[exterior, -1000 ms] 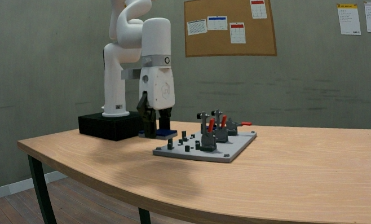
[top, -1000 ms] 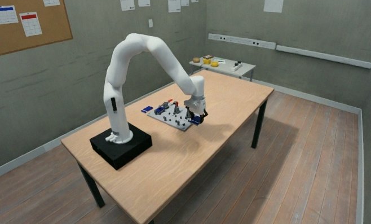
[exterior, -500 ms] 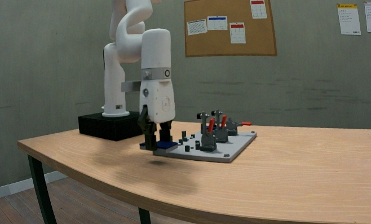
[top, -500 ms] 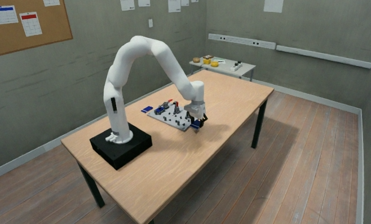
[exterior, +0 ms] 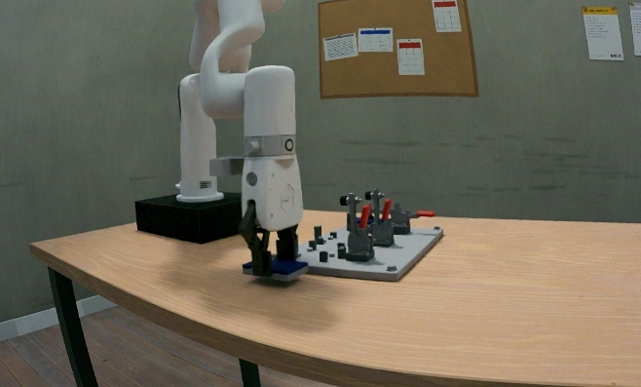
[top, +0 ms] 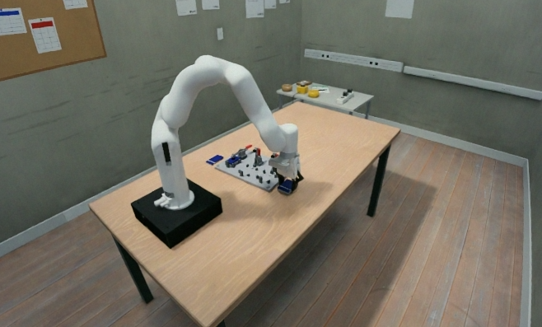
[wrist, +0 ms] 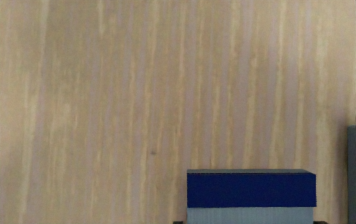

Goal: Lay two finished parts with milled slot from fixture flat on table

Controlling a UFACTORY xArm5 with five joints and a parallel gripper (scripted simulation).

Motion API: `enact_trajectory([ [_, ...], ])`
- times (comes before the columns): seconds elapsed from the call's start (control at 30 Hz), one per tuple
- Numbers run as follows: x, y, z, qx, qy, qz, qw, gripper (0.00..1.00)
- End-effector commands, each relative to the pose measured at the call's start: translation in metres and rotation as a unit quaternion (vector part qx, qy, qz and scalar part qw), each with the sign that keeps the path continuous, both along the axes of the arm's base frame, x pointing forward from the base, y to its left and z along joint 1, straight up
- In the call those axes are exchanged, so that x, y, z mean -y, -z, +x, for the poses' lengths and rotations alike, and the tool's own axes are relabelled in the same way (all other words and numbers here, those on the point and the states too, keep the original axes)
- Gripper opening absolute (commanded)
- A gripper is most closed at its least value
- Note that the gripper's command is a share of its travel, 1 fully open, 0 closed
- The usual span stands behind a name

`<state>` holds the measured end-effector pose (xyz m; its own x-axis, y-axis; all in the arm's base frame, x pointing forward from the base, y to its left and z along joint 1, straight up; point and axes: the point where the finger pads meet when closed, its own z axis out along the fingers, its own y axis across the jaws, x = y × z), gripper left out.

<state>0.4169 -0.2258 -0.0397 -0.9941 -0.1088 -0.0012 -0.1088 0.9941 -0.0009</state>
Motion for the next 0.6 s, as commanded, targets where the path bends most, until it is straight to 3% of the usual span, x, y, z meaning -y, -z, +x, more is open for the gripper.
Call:
enact_trajectory([
  [0.0, 0.0007, 0.0023, 0.0013, 0.002, 0.0, -0.001, 1.0, 0.0],
  [0.57, 0.0007, 0.0044, 0.0012, 0.001, 0.0, -0.001, 1.0, 0.0],
])
